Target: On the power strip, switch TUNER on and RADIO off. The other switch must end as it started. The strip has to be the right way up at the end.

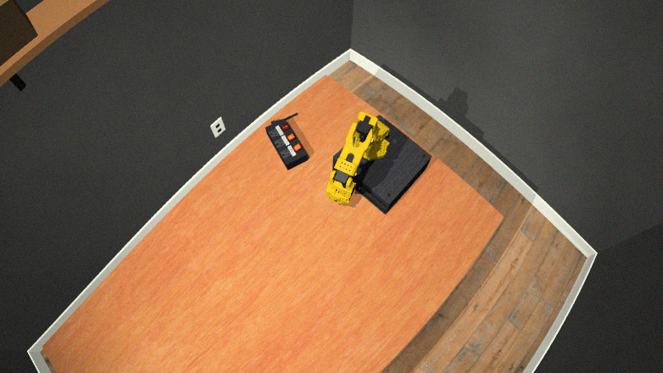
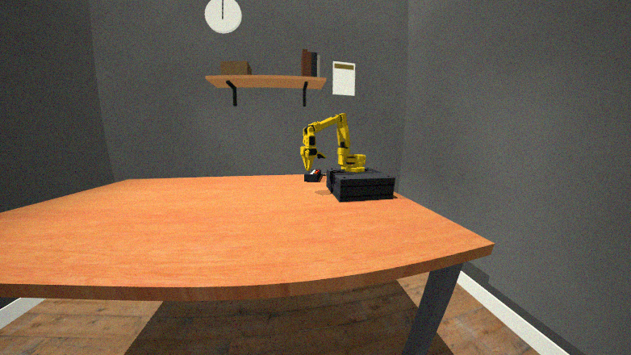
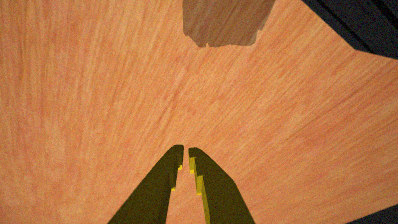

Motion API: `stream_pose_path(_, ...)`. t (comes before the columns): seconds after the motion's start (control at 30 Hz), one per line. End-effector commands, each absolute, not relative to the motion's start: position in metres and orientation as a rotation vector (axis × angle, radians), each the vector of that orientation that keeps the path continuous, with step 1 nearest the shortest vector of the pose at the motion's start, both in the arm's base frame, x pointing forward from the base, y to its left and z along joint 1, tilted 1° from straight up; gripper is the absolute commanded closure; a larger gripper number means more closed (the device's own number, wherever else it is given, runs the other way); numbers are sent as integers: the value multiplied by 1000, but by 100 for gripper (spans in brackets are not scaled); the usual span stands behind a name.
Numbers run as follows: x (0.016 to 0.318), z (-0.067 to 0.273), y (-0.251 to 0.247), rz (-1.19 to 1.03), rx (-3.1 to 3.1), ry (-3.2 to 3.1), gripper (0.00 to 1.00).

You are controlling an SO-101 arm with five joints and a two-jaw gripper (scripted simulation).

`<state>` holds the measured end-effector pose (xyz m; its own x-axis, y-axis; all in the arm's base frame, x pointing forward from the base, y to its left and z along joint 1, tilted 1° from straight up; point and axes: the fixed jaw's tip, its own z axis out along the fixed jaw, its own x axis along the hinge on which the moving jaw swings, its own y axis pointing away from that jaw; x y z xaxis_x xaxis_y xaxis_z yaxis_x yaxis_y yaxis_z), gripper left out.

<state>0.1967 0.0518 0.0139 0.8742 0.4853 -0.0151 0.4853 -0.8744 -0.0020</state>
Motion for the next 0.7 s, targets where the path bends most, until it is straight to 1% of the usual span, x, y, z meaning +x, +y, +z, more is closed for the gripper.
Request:
stream_pose_path(0.0, 193, 15, 61, 4, 2968, 1031, 100)
stream_pose_path(0.37, 181, 16, 79, 5, 2701, 1604, 100)
stream_pose_path(0.67, 174, 16, 88, 6, 2517, 1879, 100)
